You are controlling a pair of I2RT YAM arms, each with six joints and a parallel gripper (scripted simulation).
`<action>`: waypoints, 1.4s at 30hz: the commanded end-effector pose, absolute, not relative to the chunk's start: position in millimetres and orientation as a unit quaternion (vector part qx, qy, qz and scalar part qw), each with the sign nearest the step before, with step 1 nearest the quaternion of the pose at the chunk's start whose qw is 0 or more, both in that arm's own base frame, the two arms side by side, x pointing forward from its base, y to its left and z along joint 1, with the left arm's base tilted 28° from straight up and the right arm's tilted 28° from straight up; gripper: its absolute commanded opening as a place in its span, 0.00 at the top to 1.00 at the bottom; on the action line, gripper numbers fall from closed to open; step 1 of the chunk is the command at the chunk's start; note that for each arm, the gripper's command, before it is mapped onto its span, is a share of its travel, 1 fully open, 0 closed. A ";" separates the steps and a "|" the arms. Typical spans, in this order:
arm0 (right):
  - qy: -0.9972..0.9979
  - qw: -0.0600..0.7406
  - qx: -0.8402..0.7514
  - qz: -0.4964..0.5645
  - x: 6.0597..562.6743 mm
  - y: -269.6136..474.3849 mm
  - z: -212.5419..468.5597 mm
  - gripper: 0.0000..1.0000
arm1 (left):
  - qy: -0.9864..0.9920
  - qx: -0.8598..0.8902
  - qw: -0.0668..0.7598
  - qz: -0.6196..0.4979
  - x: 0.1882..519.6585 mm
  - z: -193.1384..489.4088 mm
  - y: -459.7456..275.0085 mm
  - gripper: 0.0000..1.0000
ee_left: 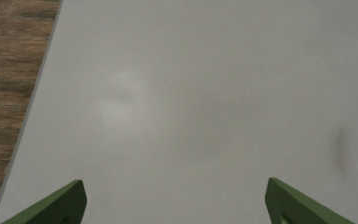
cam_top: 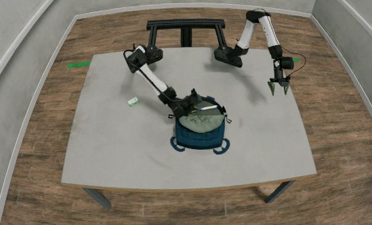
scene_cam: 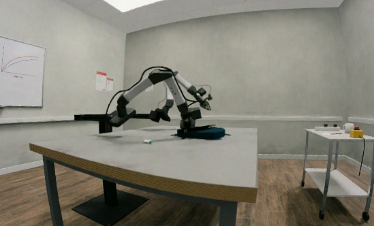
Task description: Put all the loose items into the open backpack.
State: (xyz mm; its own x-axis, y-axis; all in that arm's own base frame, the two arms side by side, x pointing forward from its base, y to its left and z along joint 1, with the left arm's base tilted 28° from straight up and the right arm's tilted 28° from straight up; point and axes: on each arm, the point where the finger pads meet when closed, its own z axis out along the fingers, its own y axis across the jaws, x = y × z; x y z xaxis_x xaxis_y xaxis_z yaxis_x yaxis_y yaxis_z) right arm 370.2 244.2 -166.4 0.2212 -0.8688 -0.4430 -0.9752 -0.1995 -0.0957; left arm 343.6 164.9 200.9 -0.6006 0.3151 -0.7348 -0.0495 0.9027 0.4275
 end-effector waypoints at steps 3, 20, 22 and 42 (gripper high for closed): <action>0.603 0.187 -0.762 0.143 376.5 245.4 -161.2 0.87 | 0.867 0.078 0.445 0.208 344.8 205.0 163.7 0.10; 0.606 0.199 -0.759 0.131 390.7 245.6 -144.0 0.73 | 0.867 0.078 0.445 0.208 344.8 205.0 163.7 0.10; 0.602 0.198 -0.762 0.133 385.6 253.8 -141.1 0.73 | 0.867 0.078 0.445 0.208 344.8 205.0 163.7 0.10; 0.608 0.175 -0.760 0.146 363.5 255.9 -137.1 0.73 | 0.867 0.078 0.445 0.208 344.8 205.0 163.7 0.10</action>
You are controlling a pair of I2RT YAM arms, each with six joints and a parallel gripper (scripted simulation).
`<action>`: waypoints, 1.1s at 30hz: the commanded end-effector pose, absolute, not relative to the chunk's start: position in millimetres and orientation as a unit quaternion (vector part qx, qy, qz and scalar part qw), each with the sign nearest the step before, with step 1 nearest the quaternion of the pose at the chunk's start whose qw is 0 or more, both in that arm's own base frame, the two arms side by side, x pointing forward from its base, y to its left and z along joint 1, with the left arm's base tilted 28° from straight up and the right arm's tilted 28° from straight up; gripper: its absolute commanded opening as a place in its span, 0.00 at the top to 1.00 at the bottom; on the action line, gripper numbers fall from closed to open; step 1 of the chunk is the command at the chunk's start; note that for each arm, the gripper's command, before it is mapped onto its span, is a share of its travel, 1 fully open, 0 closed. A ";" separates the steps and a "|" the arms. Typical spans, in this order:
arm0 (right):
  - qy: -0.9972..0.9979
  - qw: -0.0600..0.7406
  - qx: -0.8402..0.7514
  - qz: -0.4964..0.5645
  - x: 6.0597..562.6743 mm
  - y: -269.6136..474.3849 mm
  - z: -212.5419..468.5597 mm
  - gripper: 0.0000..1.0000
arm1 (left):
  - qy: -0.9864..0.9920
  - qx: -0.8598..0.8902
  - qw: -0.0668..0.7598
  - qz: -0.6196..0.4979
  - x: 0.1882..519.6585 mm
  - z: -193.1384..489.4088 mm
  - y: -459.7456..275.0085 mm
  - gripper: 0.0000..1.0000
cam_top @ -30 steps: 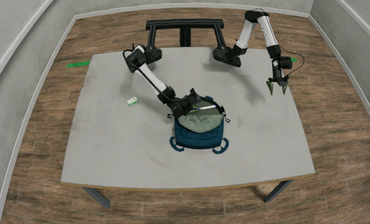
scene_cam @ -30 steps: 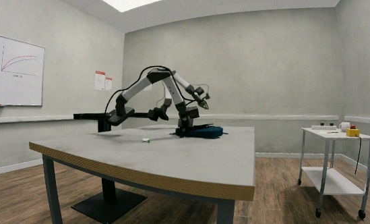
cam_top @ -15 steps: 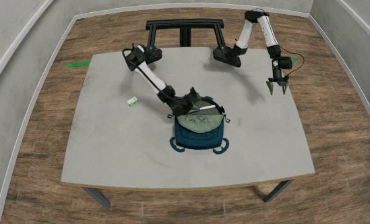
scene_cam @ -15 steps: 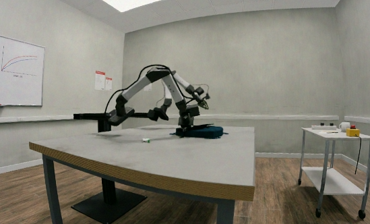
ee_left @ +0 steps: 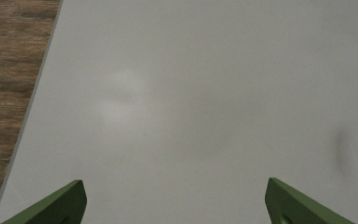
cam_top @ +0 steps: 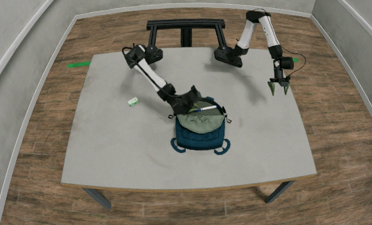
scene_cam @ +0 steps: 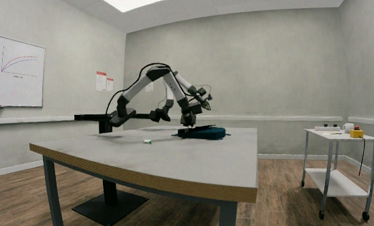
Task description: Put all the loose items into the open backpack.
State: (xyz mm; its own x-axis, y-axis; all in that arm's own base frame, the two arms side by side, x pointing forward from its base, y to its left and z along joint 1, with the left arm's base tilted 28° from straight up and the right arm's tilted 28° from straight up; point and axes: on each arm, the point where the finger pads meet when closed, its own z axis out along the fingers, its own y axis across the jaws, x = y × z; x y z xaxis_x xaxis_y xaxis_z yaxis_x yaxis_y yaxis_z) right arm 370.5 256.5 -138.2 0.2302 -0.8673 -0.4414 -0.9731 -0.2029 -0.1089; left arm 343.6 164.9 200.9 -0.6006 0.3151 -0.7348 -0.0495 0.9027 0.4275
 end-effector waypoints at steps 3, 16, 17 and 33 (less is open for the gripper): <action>0.608 0.175 -0.761 0.146 362.5 256.7 -137.5 0.73 | 0.867 0.078 0.445 0.208 344.8 205.0 163.7 0.10; 0.603 0.185 -0.763 0.141 365.5 262.9 -135.9 0.30 | 0.867 0.078 0.445 0.208 344.8 205.0 163.7 0.10; 0.605 0.187 -0.761 0.141 368.5 255.5 -125.2 0.30 | 0.867 0.078 0.445 0.208 344.8 205.0 163.7 0.10; 0.605 0.190 -0.760 0.143 368.8 232.7 -83.5 0.30 | 0.867 0.078 0.445 0.208 344.8 205.0 163.7 0.10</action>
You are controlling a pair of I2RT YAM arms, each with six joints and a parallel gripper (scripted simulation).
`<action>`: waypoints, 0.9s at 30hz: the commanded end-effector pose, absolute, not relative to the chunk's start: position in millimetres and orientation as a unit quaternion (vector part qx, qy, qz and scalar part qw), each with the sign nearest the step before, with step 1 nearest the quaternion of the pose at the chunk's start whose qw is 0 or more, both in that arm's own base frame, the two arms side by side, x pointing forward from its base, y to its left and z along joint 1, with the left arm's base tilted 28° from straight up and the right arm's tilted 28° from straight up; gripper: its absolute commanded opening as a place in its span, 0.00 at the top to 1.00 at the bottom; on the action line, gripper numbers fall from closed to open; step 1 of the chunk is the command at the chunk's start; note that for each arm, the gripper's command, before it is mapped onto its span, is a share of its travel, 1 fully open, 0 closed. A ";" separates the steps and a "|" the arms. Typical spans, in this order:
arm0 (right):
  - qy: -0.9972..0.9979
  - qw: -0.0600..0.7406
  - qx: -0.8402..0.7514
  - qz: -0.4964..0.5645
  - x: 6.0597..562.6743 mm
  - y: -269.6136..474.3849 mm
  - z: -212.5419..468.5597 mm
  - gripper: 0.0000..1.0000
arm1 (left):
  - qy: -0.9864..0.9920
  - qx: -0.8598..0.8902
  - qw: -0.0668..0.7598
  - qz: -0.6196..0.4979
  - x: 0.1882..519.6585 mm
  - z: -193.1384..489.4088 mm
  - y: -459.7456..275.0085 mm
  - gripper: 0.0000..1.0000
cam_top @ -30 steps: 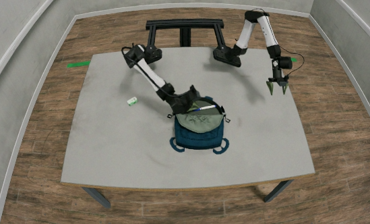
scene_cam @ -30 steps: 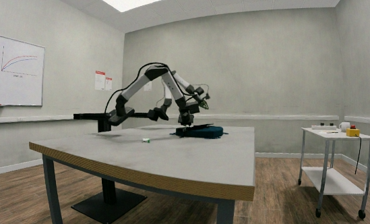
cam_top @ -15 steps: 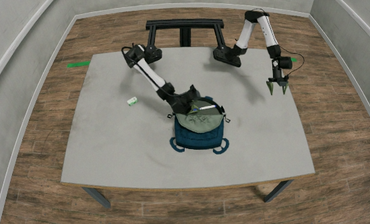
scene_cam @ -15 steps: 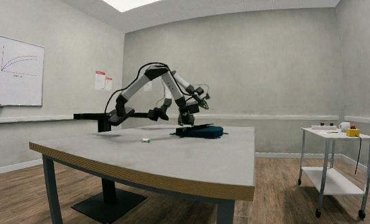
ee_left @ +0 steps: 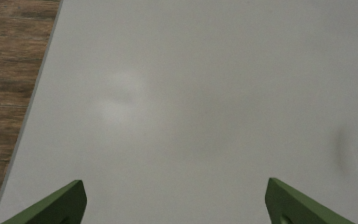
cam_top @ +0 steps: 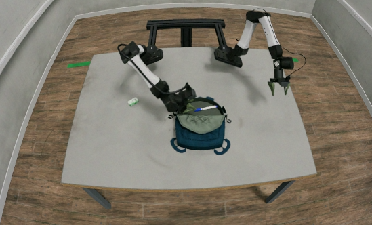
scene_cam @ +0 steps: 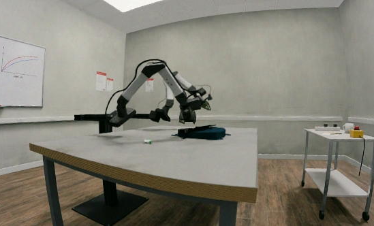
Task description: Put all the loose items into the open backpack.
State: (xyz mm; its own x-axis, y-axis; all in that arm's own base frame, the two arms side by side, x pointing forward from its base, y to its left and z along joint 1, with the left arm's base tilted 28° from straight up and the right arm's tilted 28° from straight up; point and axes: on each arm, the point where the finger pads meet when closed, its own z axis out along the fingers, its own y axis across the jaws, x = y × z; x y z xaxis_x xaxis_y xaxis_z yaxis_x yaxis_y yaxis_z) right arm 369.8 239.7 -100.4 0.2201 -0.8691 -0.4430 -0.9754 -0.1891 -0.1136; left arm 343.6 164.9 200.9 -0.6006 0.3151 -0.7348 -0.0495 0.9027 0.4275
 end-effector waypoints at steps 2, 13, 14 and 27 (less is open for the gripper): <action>0.605 0.190 -0.760 0.143 368.6 229.6 -77.7 0.30 | 0.867 0.078 0.445 0.208 344.8 205.0 163.7 0.10; 0.605 0.191 -0.760 0.143 369.2 216.4 -50.4 0.30 | 0.867 0.078 0.445 0.208 344.8 205.0 163.7 0.10; 0.605 0.191 -0.760 0.142 369.2 214.9 -47.5 0.30 | 0.867 0.078 0.445 0.208 344.8 205.0 163.7 0.10; 0.602 0.200 -0.761 0.136 376.2 200.5 -9.1 0.30 | 0.867 0.078 0.445 0.208 344.8 205.0 163.7 0.10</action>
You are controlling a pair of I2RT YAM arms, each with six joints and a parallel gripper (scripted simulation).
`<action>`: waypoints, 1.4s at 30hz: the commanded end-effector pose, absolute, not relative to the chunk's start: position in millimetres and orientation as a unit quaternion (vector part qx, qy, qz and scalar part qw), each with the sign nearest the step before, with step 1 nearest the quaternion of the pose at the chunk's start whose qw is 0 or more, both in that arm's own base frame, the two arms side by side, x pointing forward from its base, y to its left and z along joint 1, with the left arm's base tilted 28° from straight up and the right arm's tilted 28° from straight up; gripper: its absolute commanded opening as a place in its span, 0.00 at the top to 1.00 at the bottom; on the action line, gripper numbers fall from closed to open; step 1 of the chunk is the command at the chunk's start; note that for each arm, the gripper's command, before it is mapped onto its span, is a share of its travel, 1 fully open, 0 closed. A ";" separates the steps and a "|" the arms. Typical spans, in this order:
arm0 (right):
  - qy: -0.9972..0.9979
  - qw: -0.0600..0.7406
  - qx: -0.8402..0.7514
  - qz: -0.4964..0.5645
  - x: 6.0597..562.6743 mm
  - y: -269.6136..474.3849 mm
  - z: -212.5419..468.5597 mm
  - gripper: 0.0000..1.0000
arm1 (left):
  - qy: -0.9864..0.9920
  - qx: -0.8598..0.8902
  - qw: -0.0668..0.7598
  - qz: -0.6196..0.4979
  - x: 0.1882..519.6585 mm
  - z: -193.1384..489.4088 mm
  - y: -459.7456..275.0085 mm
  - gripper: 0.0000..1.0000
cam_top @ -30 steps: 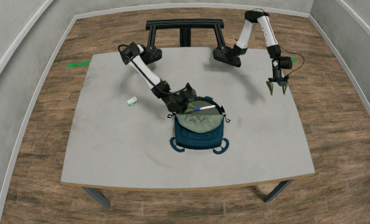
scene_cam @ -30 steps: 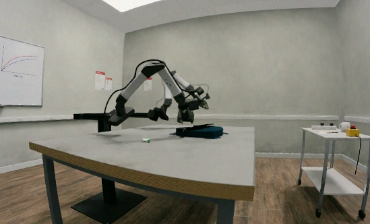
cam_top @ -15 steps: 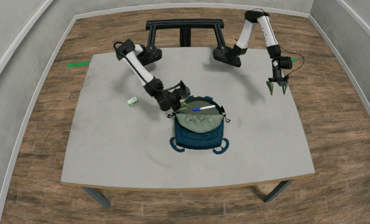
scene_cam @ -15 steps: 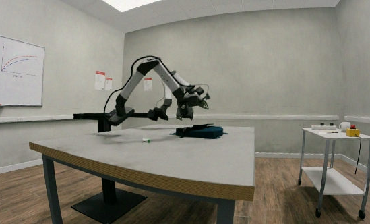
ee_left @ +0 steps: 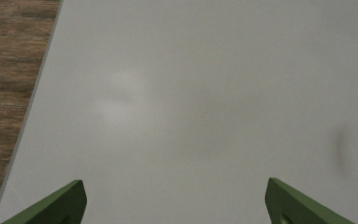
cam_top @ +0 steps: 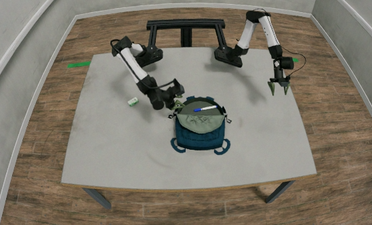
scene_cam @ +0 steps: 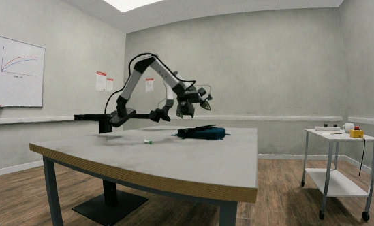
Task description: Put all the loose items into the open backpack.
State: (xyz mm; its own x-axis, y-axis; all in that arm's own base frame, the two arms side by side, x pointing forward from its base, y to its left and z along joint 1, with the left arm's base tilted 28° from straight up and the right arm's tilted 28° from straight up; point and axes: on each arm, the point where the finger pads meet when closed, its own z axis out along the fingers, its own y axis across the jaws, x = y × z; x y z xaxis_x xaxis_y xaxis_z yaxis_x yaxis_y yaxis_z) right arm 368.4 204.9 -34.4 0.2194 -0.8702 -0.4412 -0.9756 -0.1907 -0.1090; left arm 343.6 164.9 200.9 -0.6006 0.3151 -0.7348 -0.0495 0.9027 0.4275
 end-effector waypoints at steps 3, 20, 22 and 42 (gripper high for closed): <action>0.603 0.200 -0.761 0.135 375.8 198.8 -8.1 0.30 | 0.867 0.078 0.445 0.208 344.8 205.0 163.7 0.10; 0.805 0.328 -0.493 -0.022 315.1 126.7 35.8 0.37 | 0.867 0.078 0.445 0.208 344.8 205.0 163.7 0.10; 0.823 0.343 -0.450 -0.043 308.3 116.4 42.8 0.37 | 0.867 0.078 0.445 0.208 344.8 205.0 163.7 0.10; 0.877 0.428 -0.050 -0.215 257.0 26.5 105.0 0.37 | 0.867 0.078 0.445 0.208 344.8 205.0 163.7 0.10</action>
State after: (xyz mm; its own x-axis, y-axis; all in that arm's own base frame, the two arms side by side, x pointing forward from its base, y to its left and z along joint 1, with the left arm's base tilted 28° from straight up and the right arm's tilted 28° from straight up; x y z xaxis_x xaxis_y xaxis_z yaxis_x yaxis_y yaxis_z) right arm 272.7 61.3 112.3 -0.5243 -0.4156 -0.7432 -0.1547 0.9048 -0.3968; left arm 343.6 164.9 200.9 -0.6006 0.3151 -0.7348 -0.0495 0.9027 0.4275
